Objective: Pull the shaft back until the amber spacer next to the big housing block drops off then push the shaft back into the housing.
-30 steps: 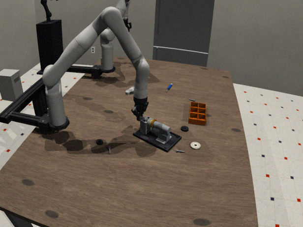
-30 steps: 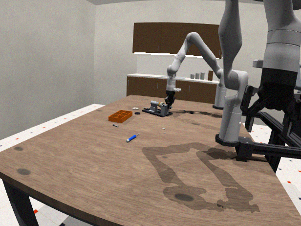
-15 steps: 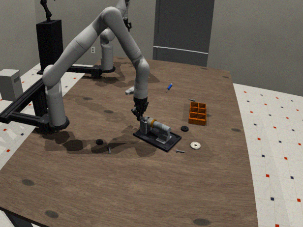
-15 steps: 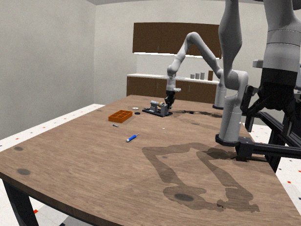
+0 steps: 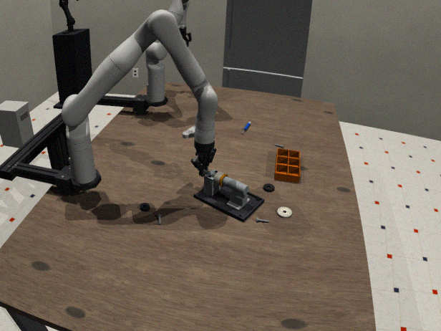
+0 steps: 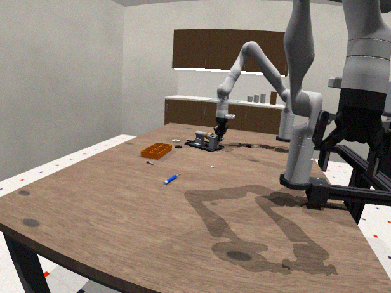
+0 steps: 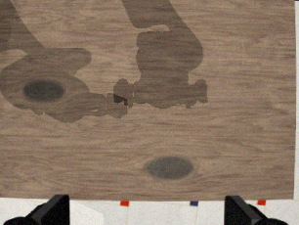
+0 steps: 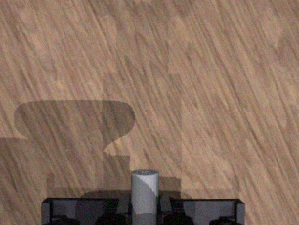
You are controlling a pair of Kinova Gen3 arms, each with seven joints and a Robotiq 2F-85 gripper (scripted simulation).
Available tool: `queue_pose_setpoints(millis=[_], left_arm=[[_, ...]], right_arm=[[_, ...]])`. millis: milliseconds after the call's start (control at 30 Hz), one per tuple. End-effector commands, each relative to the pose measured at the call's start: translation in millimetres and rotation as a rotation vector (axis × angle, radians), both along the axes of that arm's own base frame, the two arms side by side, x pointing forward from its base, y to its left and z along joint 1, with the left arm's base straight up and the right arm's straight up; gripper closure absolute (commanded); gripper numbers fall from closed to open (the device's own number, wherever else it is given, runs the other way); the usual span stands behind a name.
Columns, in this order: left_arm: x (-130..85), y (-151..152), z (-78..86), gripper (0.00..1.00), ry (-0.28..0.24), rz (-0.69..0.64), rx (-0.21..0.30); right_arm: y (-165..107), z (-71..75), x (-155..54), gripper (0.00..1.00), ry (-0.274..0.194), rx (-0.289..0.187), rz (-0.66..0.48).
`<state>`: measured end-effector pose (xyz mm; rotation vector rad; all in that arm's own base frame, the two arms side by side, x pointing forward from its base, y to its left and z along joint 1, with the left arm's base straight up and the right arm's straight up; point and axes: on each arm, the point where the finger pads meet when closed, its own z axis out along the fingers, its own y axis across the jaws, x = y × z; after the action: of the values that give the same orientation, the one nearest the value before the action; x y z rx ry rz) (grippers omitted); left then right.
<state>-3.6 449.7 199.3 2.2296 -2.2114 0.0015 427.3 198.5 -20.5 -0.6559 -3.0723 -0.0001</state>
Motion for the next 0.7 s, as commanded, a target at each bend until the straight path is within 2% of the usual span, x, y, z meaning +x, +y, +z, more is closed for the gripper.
queue_pose_setpoints(millis=[0,667], left_arm=[[-0.1,0.3,0.7,0.002,0.000,0.000,0.002],[-0.1,0.3,0.7,0.002,0.000,0.000,0.002]], right_arm=[[0.3,0.7,0.6,0.903,-0.002,0.001,0.000],[4.8,0.7,-9.5,0.903,-0.002,0.001,0.000]])
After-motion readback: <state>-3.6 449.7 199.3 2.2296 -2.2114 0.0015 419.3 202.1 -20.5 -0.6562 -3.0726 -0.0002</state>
